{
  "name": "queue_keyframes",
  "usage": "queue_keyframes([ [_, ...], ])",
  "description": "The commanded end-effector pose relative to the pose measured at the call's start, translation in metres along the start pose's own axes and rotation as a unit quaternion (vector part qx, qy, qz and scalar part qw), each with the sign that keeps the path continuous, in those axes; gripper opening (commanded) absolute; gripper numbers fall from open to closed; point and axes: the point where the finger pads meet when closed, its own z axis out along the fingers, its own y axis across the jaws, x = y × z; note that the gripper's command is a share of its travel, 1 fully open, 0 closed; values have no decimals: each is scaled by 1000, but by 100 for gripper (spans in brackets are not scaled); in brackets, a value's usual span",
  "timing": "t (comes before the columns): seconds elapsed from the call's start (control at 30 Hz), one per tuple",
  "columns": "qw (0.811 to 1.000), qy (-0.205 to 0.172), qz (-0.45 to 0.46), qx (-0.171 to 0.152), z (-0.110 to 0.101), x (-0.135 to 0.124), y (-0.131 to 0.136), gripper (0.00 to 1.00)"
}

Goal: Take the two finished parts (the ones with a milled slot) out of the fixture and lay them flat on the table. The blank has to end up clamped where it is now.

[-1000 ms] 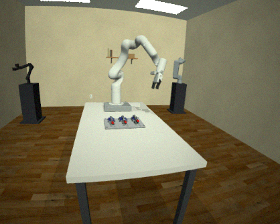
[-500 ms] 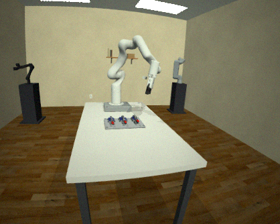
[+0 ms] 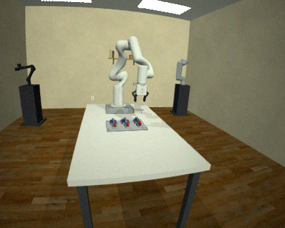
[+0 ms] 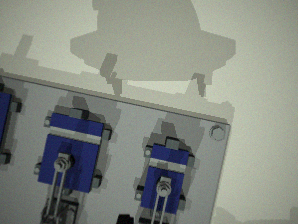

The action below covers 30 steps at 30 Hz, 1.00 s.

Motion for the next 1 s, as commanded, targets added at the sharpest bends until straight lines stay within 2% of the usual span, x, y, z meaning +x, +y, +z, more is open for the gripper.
queue_keyframes([
  [0.0, 994, -11, 104, -15, 8, -6, -25, 100],
  [0.43, 994, -11, 105, -15, 8, -6, -25, 100],
  [0.47, 994, -11, 105, -15, 8, -6, -25, 0],
  [0.97, 994, -11, 105, -15, 8, -6, -25, 0],
])
